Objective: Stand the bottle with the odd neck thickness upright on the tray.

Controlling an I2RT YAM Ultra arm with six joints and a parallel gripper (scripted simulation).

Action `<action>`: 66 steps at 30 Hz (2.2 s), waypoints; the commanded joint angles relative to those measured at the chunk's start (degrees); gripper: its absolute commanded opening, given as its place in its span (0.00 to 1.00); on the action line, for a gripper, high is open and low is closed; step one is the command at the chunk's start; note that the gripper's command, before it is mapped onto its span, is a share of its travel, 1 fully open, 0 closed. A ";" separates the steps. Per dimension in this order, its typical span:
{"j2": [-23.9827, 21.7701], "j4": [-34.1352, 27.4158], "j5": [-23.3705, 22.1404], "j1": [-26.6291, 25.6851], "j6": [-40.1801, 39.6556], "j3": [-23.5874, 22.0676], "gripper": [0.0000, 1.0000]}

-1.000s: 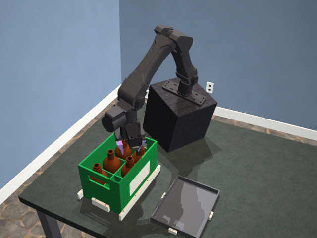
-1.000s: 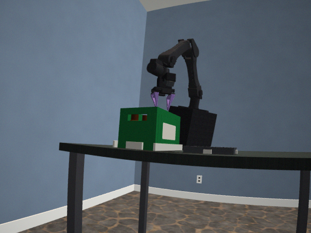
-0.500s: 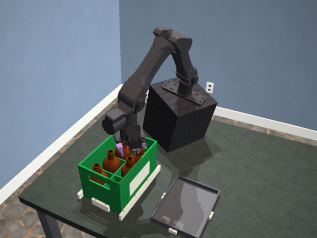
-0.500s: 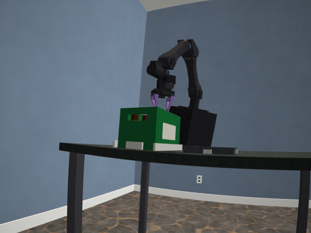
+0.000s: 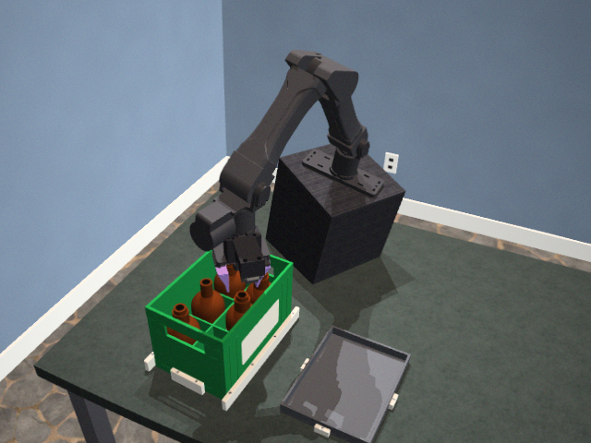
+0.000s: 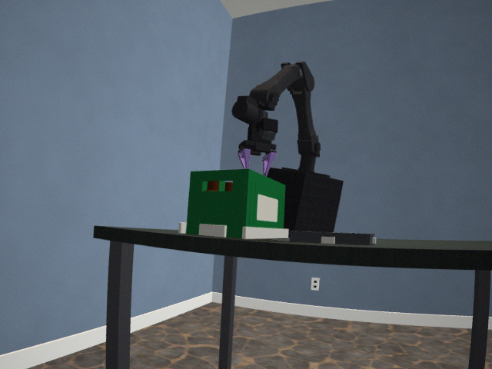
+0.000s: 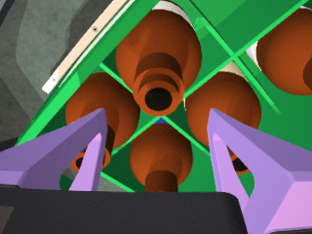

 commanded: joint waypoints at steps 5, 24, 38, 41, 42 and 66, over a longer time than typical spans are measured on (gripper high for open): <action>-1.17 1.10 -0.17 0.10 0.40 -0.70 0.61; -1.17 1.10 -0.17 0.10 0.40 -0.70 0.61; -0.25 1.01 -0.16 0.25 0.49 1.54 0.61; -0.10 0.99 -0.16 0.05 0.49 1.58 0.61; -0.10 0.99 -0.16 0.05 0.49 1.58 0.61; -0.10 0.99 -0.15 0.05 0.47 1.58 0.61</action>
